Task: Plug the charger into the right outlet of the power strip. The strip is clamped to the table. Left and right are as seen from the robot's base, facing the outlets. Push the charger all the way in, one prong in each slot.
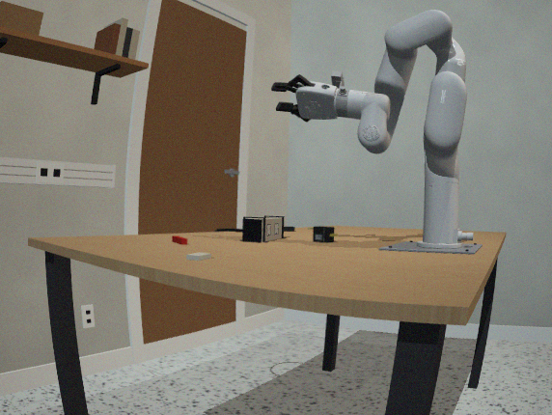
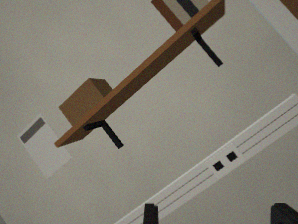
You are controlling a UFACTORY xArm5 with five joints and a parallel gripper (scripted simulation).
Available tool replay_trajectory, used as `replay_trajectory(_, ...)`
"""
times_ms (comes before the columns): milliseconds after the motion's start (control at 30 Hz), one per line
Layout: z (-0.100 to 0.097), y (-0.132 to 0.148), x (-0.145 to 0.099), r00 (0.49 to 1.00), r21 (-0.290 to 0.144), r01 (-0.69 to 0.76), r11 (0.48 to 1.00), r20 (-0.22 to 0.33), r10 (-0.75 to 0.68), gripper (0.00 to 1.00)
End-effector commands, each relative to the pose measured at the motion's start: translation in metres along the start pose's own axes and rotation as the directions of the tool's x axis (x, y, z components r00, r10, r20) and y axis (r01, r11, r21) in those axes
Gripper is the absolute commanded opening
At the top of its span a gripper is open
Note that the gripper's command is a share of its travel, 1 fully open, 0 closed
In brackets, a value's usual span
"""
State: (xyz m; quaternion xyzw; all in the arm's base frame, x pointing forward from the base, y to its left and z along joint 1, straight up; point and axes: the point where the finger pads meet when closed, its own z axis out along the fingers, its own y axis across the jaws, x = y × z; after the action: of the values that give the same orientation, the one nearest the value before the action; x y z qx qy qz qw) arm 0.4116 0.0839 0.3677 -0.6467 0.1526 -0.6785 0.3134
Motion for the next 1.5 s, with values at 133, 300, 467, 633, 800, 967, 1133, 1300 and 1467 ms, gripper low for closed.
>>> replay_trajectory(133, 0.002, 0.002, -0.001, 1.000, -0.008, -0.020, 1.000, 0.007, 0.020, 0.53)
replay_trajectory(300, 0.006, 0.008, -0.005, 0.997, -0.035, -0.069, 0.997, 0.028, 0.070, 0.53)
replay_trajectory(467, 0.010, 0.014, -0.010, 0.992, -0.063, -0.116, 0.991, 0.045, 0.119, 0.53)
replay_trajectory(633, 0.018, 0.029, -0.020, 0.969, -0.135, -0.225, 0.965, 0.076, 0.236, 0.53)
replay_trajectory(800, 0.027, 0.050, -0.033, 0.916, -0.243, -0.362, 0.900, 0.089, 0.392, 0.53)
replay_trajectory(967, 0.031, 0.065, -0.043, 0.864, -0.322, -0.450, 0.833, 0.078, 0.498, 0.53)
replay_trajectory(1133, 0.034, 0.088, -0.058, 0.770, -0.436, -0.564, 0.701, 0.029, 0.638, 0.53)
replay_trajectory(1300, 0.034, 0.106, -0.069, 0.682, -0.518, -0.639, 0.568, -0.040, 0.730, 0.53)
replay_trajectory(1467, 0.031, 0.124, -0.081, 0.583, -0.586, -0.699, 0.410, -0.136, 0.801, 0.53)
